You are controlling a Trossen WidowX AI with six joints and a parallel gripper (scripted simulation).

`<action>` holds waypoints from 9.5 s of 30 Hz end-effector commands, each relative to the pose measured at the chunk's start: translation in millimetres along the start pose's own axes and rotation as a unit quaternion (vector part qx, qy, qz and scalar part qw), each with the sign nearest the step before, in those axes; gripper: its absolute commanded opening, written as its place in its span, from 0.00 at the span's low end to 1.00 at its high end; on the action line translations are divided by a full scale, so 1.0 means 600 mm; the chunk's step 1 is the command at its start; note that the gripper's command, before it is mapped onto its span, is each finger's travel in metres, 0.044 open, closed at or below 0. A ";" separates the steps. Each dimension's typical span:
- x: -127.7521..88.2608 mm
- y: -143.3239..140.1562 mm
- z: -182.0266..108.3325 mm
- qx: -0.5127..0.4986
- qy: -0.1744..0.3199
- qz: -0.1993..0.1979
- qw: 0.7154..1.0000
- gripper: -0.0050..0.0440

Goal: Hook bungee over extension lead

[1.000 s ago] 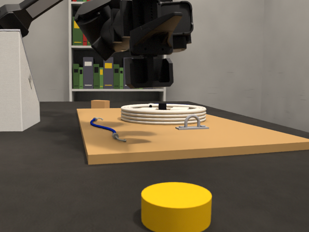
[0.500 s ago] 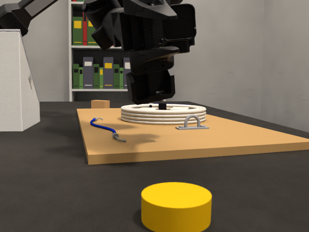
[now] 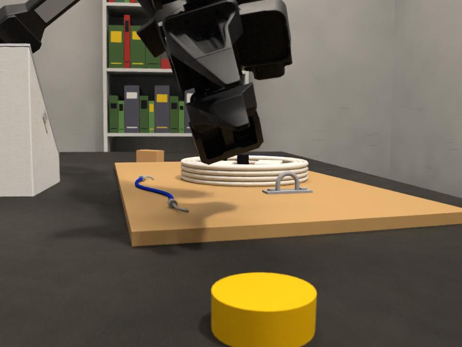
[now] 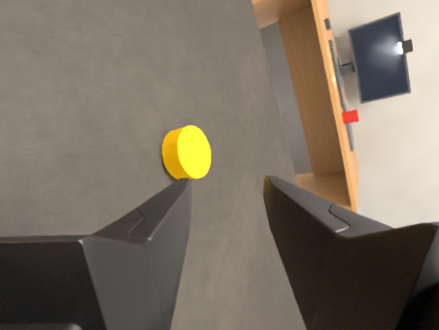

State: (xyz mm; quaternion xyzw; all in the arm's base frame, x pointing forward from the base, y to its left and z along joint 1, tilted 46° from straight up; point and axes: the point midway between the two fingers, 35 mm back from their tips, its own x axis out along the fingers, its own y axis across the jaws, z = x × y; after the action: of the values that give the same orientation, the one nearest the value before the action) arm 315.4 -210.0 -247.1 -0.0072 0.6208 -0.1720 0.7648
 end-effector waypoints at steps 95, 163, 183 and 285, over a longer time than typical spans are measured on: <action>-0.117 0.184 -0.097 0.494 0.428 0.288 0.700 0.41; -0.155 0.108 -0.052 0.493 0.408 0.291 0.711 0.05; -0.222 0.200 0.061 0.547 0.358 0.345 0.674 0.00; -0.230 0.298 0.090 0.558 0.346 0.379 0.652 0.00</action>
State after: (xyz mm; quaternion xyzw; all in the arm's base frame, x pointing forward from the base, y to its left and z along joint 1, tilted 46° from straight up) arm 385.6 -14.4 -145.4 0.7167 0.5784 -0.1722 0.3495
